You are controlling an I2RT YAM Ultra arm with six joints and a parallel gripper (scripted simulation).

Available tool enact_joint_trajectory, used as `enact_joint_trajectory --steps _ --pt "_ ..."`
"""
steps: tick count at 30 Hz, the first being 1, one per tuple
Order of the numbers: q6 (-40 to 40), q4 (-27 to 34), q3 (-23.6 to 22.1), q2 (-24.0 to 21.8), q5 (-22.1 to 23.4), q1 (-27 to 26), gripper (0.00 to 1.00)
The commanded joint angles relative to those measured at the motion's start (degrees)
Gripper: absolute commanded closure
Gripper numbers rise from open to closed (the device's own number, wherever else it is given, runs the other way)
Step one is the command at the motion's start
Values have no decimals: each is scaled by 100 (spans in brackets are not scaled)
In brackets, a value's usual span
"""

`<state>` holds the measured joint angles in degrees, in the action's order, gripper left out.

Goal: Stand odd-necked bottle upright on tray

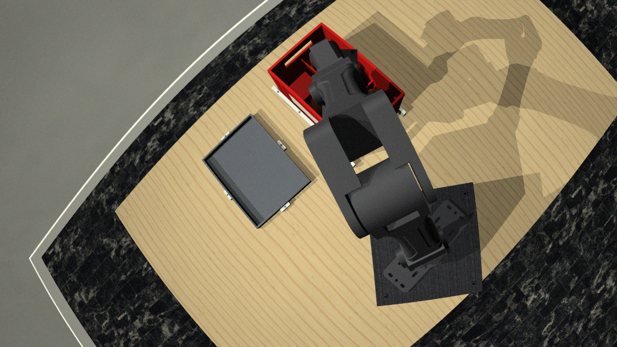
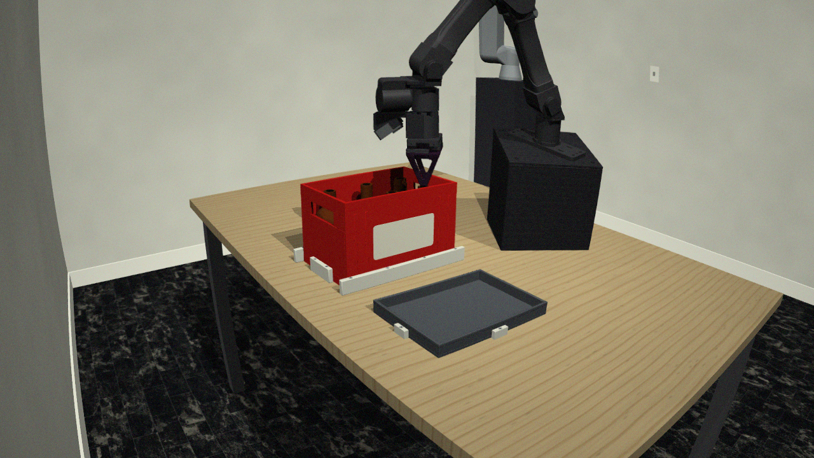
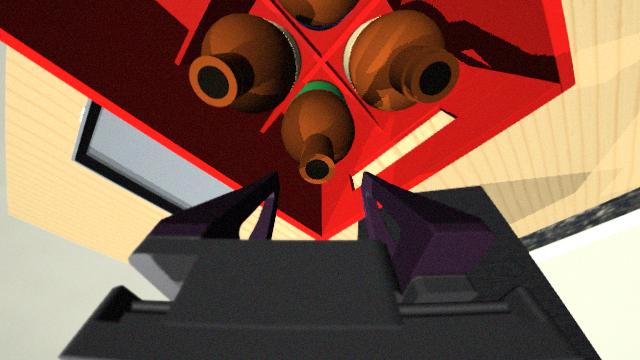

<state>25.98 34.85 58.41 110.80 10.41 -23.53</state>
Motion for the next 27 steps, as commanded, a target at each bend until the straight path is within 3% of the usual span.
enact_joint_trajectory --steps 1,14,15,27 --pt "51 -159 -60 85 -63 -7 39" --pt "92 -446 -187 215 -64 66 39" --pt "99 -478 7 287 -63 84 39" --pt "130 -713 -245 383 -66 107 39"
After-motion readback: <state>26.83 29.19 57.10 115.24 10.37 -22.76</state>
